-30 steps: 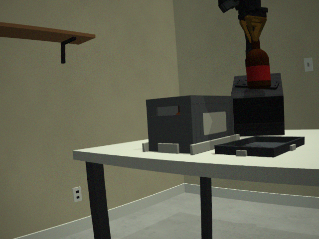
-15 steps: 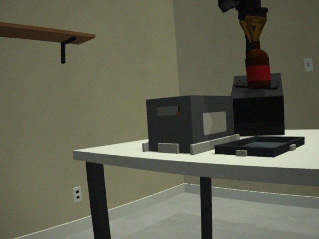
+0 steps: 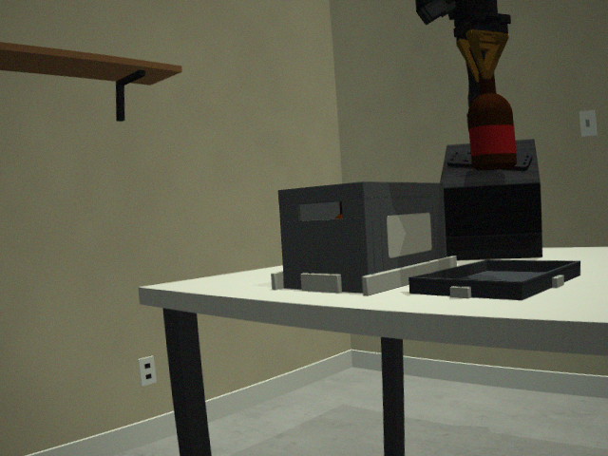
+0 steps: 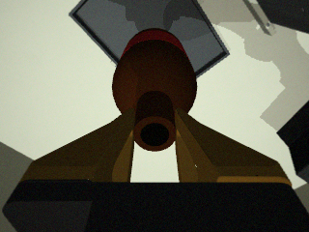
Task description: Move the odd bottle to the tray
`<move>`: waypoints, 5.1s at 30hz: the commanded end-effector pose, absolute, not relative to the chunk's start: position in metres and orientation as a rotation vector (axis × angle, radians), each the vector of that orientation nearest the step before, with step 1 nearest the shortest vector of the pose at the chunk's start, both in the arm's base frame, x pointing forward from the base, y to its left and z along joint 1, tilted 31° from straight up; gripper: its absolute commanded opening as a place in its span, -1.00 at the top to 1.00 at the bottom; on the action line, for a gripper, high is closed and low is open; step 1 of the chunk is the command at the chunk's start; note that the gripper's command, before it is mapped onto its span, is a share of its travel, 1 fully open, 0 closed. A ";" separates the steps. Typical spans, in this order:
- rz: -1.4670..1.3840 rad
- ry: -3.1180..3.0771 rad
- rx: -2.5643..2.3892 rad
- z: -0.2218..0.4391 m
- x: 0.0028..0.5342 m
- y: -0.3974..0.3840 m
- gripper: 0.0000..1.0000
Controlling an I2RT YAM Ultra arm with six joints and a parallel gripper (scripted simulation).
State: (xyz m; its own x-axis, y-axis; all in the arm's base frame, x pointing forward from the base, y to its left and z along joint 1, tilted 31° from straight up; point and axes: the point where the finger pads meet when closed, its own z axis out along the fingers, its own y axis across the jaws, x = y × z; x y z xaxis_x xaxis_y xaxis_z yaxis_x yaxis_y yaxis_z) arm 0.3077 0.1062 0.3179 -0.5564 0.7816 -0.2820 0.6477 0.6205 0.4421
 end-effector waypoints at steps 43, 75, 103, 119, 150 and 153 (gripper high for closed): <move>0.411 2.360 1.122 0.330 0.290 0.100 1.00; 0.443 2.332 1.113 0.342 0.291 0.101 1.00; 0.443 2.332 1.113 0.342 0.291 0.101 1.00; 0.419 2.351 1.120 0.330 0.293 0.101 1.00; 0.418 2.340 1.121 0.301 0.313 0.102 1.00; 0.417 2.338 1.124 0.295 0.317 0.102 1.00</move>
